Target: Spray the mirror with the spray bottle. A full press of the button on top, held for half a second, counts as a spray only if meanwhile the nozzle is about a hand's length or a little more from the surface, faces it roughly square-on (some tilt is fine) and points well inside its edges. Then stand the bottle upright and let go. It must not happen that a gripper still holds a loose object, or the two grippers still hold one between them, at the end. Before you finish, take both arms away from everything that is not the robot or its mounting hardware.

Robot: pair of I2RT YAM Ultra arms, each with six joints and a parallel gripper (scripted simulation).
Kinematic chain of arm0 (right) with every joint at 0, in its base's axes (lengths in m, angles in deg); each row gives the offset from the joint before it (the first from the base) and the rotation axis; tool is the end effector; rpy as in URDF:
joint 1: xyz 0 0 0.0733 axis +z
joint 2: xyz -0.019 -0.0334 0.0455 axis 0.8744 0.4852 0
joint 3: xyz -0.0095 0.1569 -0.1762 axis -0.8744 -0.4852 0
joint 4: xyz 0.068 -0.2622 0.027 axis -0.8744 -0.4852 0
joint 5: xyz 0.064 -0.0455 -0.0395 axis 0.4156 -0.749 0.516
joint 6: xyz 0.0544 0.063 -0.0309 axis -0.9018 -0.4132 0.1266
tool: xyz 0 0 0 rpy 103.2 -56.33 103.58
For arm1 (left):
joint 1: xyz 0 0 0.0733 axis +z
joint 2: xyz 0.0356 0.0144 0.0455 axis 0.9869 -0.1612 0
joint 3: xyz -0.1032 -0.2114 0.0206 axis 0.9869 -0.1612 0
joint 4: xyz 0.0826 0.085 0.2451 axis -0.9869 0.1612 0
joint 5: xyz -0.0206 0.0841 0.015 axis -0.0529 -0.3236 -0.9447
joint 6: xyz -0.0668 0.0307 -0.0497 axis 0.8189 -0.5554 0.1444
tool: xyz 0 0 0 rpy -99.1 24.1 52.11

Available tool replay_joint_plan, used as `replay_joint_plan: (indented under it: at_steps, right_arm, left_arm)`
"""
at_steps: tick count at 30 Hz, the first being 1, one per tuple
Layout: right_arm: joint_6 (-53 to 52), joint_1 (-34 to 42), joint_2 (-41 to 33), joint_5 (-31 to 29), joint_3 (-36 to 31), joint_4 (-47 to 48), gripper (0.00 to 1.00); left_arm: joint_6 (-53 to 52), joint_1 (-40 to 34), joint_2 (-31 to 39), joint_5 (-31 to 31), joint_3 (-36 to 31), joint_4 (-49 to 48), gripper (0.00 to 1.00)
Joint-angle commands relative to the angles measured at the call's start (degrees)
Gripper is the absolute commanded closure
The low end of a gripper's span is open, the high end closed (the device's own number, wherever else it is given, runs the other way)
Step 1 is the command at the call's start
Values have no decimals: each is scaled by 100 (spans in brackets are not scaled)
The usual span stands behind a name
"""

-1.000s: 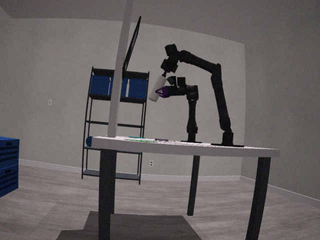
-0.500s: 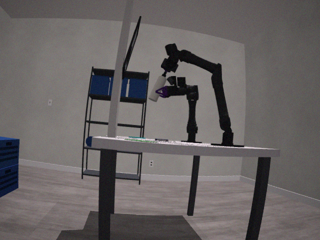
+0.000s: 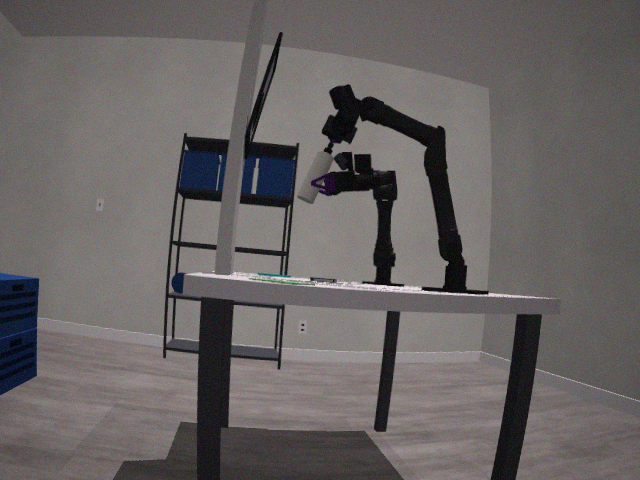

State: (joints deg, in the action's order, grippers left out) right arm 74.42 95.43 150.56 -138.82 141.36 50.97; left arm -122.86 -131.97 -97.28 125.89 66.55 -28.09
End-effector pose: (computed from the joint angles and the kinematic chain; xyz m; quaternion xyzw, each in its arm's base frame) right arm 0.3899 0.1883 0.2931 0.1546 0.7455 -0.1384 0.6333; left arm 0.1827 -0.3373 0.4606 0.7091 0.2902 -0.4719 0.4362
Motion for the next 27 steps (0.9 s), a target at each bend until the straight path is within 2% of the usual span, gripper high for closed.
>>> replay_joint_plan:
  at_steps: [1,9,19,27]
  right_arm:
    - [-10,15,-246,-85,211,226,100]
    - [-10,15,-246,-85,211,226,100]
    - [-10,15,-246,-85,211,226,100]
    - [-10,15,-246,-85,211,226,100]
  left_arm:
    - [-94,117,252,167,183,140,100]
    - [-228,277,288,346,235,313,100]
    - [-228,137,209,389,261,346,100]
    - [-123,339,342,193,240,154,100]
